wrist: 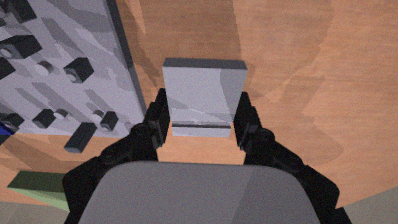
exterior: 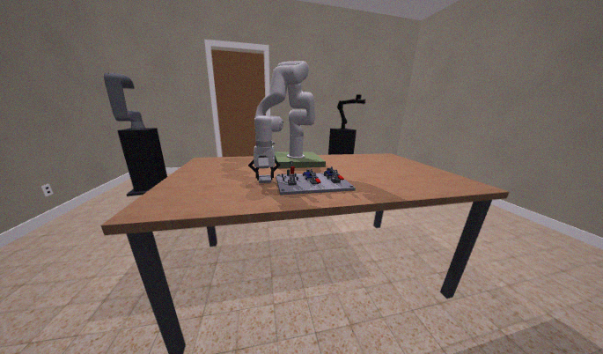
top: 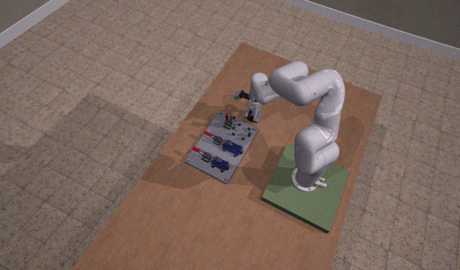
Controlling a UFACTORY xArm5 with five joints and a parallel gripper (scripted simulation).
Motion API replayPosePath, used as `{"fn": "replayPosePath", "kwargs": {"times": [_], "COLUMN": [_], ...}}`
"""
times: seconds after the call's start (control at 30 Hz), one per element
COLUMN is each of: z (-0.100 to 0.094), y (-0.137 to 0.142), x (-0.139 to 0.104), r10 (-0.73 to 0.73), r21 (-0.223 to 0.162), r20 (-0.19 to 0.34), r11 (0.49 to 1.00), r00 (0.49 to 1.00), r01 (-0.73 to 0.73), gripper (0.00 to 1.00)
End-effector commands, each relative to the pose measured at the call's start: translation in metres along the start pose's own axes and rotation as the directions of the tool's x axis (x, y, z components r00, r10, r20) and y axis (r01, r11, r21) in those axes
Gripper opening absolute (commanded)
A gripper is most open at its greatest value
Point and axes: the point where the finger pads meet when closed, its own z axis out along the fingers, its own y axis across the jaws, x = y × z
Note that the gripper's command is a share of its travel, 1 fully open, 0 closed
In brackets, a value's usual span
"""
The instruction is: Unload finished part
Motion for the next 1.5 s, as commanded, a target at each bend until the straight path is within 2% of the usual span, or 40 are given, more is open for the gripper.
{"fn": "replayPosePath", "kwargs": {"times": [0.0, 1.47], "z": [-0.001, 0.0062], "y": [0.0007, 0.0007], "x": [0.0012, 0.0013], "r10": [0.0, 0.0], "r21": [-0.002, -0.002], "r20": [-0.003, -0.003], "r11": [1.0, 1.0], "r00": [1.0, 1.0], "r01": [0.0, 0.0], "gripper": [0.0, 0.0]}}
